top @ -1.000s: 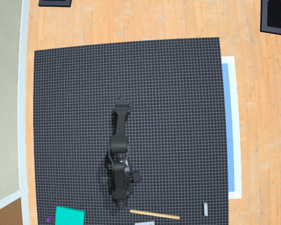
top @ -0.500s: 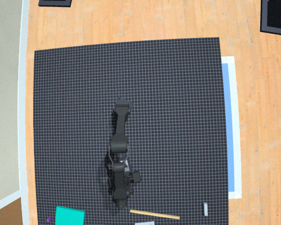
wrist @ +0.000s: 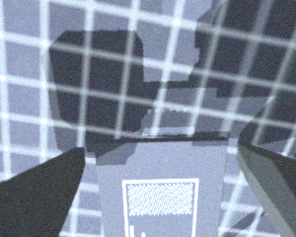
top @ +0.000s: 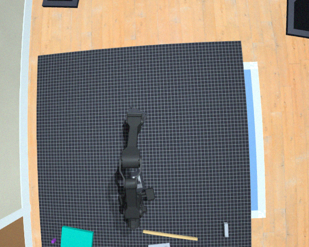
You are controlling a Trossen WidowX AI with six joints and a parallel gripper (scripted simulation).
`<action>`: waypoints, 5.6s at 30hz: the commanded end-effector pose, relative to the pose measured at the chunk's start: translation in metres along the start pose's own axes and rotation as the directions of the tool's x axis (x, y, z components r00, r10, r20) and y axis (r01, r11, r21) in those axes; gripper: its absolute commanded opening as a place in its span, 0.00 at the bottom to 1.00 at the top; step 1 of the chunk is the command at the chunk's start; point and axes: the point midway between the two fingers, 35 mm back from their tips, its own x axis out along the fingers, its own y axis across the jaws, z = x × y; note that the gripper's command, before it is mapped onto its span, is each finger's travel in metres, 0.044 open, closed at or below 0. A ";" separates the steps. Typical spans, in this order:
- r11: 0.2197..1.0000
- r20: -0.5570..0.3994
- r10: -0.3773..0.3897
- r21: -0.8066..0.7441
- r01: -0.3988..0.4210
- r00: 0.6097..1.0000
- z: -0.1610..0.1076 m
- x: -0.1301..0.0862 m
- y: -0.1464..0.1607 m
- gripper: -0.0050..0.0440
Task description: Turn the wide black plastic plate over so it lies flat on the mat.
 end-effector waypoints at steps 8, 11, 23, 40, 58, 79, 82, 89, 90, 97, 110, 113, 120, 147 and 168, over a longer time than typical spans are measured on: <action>1.000 0.005 -0.003 0.000 0.003 1.000 0.001 0.001 0.000 0.95; 1.000 0.007 -0.004 0.000 0.004 1.000 0.002 0.000 0.000 0.95; 1.000 0.006 -0.004 0.000 0.004 1.000 0.001 0.003 0.000 0.95; 1.000 0.006 -0.004 0.000 0.004 1.000 0.001 0.003 0.000 0.95; 1.000 0.007 -0.004 0.000 0.004 1.000 0.001 0.003 0.000 0.95; 1.000 0.007 -0.004 0.000 0.004 1.000 0.001 0.003 0.000 0.95; 1.000 0.007 -0.004 0.000 0.004 1.000 0.001 0.003 0.000 0.86; 1.000 0.007 -0.004 0.000 0.004 1.000 0.001 0.003 0.000 0.86; 1.000 0.007 -0.004 0.000 0.004 1.000 0.001 0.003 0.000 0.86; 1.000 0.007 -0.004 0.000 0.004 1.000 0.001 0.003 0.000 0.86; 1.000 0.007 -0.004 0.000 0.004 1.000 0.001 0.003 0.000 0.86; 1.000 0.007 -0.004 0.000 0.004 1.000 0.001 0.003 0.000 0.86; 1.000 0.007 -0.004 0.000 0.004 1.000 0.001 0.003 0.000 0.86; 1.000 0.007 -0.004 0.000 0.004 1.000 0.001 0.003 0.000 0.86; 1.000 0.007 -0.004 0.000 0.004 1.000 0.001 0.003 0.000 0.85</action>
